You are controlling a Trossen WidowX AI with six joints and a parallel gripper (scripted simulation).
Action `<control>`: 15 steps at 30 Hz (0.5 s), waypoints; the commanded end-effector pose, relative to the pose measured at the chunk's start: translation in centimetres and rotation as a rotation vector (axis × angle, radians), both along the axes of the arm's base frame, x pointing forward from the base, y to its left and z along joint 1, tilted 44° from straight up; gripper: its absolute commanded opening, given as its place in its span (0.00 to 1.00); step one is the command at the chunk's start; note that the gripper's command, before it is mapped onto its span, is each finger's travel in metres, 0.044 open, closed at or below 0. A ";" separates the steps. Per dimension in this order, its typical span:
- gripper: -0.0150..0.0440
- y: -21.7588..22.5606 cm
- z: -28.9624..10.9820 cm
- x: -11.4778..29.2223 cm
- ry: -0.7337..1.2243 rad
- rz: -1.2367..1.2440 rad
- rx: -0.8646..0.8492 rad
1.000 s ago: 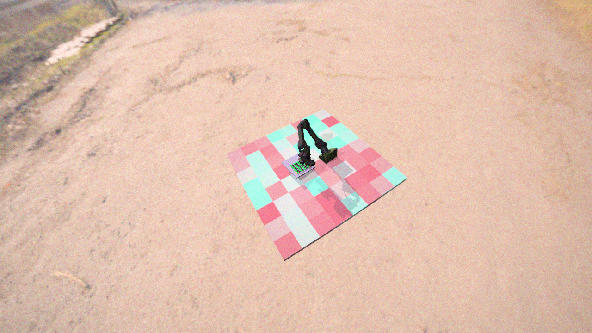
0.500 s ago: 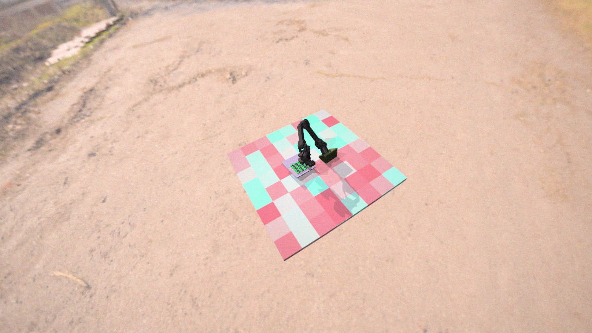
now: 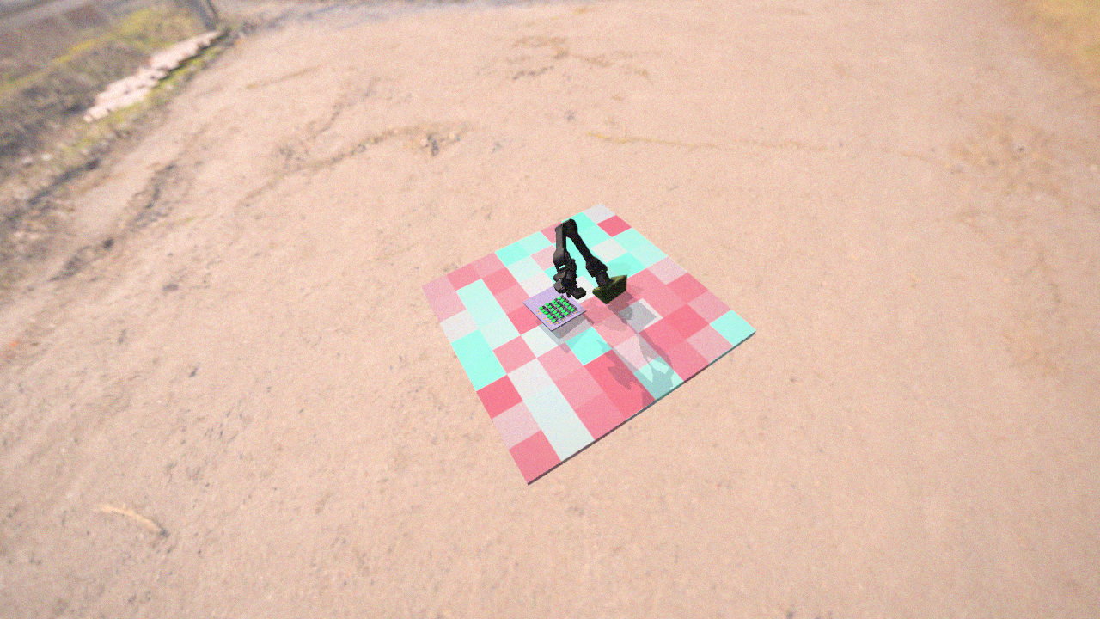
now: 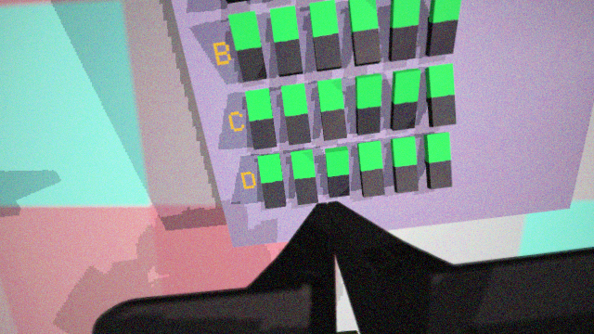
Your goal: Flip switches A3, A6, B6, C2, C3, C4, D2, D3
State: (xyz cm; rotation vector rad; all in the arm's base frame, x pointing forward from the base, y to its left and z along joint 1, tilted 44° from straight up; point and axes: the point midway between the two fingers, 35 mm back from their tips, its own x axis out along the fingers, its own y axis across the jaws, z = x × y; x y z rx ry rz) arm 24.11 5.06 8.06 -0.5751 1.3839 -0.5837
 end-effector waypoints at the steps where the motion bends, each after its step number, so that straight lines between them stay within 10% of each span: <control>1: 0.25 -0.9 0.8 -0.1 0.000 -0.005 -0.003; 15: 0.25 -4.0 -2.4 0.4 0.018 -0.023 -0.004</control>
